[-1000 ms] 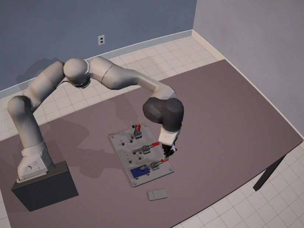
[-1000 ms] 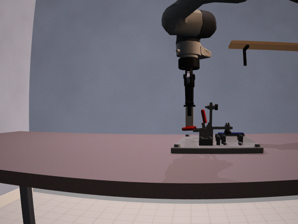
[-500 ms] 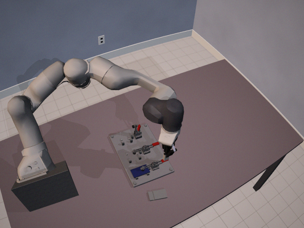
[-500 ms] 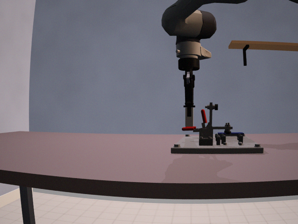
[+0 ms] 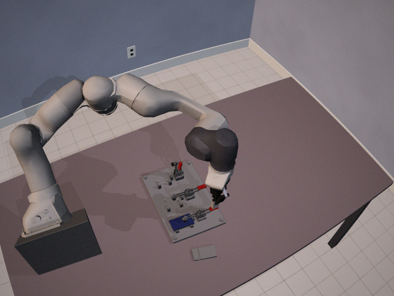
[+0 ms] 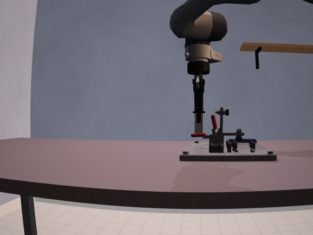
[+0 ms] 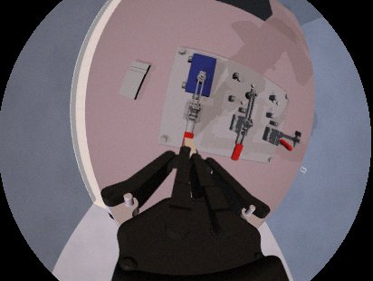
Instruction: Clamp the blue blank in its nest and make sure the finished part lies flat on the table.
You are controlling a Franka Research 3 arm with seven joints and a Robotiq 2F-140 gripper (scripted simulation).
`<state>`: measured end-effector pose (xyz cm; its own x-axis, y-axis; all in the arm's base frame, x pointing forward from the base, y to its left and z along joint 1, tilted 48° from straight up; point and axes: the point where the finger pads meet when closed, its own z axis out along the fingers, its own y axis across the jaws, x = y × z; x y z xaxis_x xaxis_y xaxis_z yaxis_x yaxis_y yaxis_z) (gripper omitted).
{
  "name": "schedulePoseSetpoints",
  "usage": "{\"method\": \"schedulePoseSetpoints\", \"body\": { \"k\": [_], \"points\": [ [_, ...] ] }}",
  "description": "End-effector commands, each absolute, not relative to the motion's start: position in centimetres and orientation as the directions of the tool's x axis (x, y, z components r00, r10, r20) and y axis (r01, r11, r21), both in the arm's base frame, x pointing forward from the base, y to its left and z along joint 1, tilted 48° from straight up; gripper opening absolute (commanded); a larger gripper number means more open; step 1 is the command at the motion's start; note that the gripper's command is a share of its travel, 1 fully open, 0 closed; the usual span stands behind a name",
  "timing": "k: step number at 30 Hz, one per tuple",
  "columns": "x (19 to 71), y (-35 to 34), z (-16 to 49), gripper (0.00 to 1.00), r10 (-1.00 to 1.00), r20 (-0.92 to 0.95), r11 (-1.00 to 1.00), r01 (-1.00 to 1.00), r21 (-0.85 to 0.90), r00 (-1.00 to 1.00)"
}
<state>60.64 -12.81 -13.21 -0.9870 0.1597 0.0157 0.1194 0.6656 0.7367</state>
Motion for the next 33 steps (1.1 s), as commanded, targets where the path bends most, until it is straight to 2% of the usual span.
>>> {"method": "schedulePoseSetpoints", "body": {
  "k": [1, 18, 33],
  "points": [
    [60.6, -12.3, -13.6, 0.00, 0.158, 0.019, 0.663, 0.121, 0.739, -0.987],
    [60.4, -13.5, -12.5, 0.00, 0.158, 0.019, 0.663, 0.121, 0.739, -0.987],
    [59.8, -17.3, -8.9, 0.00, 0.158, 0.019, 0.663, 0.121, 0.739, -0.987]
  ]
}}
